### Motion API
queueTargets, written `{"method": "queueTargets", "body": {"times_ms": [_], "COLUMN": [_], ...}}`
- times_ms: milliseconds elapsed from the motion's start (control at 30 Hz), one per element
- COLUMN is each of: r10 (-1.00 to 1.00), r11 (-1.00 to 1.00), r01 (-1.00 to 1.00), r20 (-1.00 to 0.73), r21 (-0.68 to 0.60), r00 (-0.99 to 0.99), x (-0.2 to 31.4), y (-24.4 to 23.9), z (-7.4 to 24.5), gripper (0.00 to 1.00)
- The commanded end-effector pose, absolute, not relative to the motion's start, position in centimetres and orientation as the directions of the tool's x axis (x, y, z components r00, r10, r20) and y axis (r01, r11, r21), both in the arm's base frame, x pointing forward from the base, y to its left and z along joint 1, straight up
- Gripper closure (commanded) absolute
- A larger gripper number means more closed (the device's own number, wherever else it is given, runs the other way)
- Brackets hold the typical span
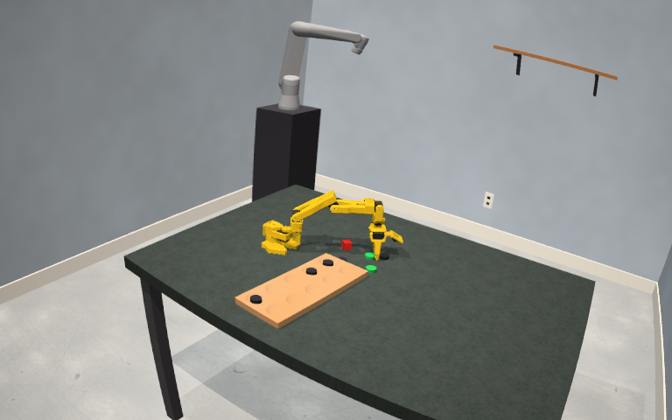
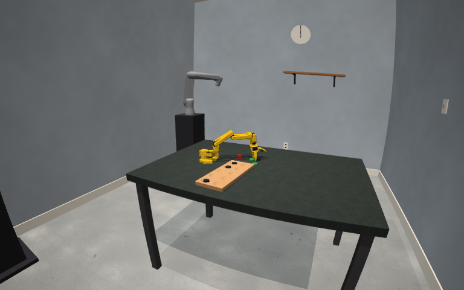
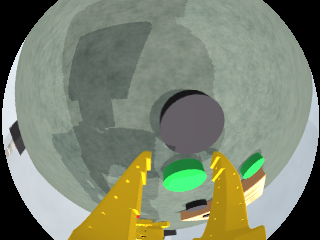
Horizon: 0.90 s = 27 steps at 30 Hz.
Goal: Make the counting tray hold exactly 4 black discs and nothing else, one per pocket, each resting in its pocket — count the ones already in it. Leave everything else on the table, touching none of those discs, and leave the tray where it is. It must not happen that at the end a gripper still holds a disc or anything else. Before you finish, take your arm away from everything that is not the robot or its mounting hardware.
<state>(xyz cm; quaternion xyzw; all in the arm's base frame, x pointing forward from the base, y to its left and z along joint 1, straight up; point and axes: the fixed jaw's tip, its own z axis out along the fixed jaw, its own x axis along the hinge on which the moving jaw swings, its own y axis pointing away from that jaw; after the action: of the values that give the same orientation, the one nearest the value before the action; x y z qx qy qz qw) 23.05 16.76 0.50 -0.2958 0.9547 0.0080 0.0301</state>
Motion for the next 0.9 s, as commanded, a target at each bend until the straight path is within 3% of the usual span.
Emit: {"method": "queueTargets", "body": {"times_ms": [0, 500, 867], "r10": [-0.564, -0.564, -0.564], "r11": [0.824, 0.824, 0.824], "r01": [-0.567, -0.567, -0.567], "r20": [-0.102, -0.102, -0.102], "r21": [0.000, 0.000, 0.000], "r00": [-0.820, -0.820, -0.820], "x": [23.47, 23.47, 23.47], "y": [17.16, 17.16, 17.16], "z": [0.91, 0.91, 0.91], "gripper": [0.74, 0.93, 1.00]}}
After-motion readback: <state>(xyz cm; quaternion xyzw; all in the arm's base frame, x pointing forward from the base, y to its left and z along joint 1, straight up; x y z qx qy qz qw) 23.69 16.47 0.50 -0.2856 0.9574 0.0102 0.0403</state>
